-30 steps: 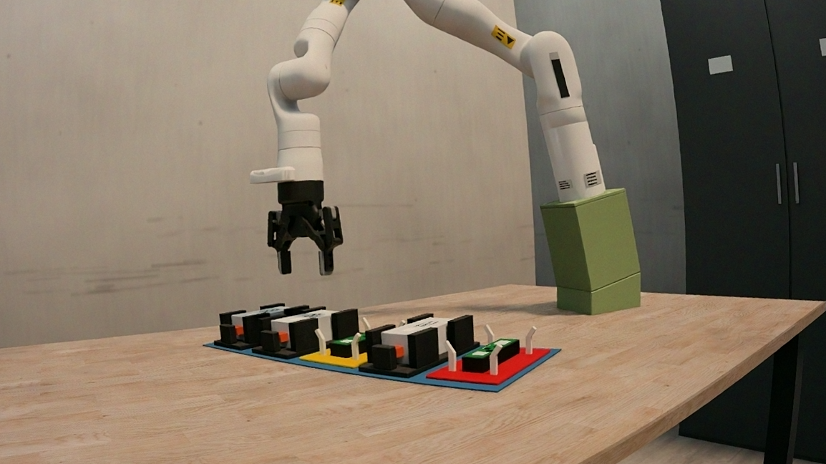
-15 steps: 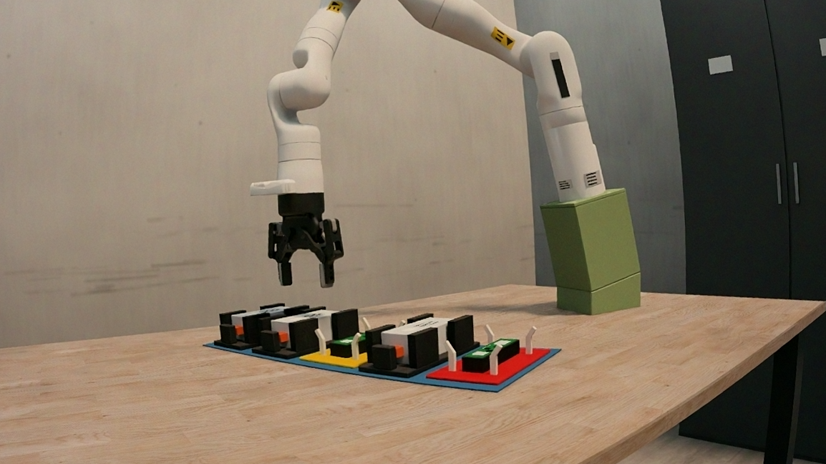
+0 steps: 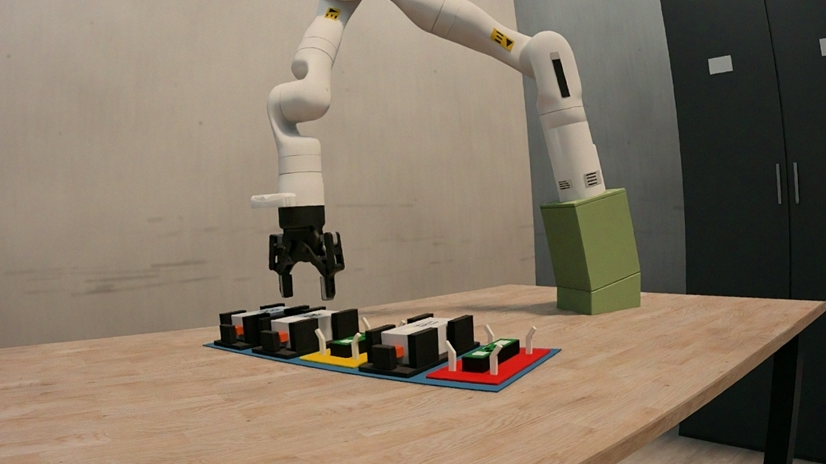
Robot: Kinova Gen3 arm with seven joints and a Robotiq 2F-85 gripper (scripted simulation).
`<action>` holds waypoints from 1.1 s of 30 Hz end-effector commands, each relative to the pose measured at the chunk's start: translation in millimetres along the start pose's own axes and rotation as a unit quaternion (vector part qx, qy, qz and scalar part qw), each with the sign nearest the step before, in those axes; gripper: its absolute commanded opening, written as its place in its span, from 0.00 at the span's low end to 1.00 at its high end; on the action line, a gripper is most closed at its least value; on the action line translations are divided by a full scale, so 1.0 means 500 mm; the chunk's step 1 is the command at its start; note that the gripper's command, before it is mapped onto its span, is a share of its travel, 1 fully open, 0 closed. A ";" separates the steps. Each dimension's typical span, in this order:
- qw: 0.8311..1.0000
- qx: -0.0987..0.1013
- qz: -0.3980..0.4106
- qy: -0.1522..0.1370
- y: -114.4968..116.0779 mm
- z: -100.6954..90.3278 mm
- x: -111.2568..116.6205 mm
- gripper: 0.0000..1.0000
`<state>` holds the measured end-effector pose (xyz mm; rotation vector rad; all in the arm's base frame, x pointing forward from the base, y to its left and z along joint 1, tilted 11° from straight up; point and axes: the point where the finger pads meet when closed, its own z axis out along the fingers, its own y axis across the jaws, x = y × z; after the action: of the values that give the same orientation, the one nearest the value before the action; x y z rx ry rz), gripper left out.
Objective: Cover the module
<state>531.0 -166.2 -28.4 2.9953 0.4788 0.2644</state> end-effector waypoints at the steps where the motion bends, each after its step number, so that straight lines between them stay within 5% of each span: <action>1: 1.000 -0.001 0.000 0.001 0.001 -0.001 0.001 1.00; 33: 1.000 -0.001 0.000 0.001 0.001 0.039 0.001 1.00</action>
<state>534.8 -167.5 -48.0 2.9953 0.4787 0.2644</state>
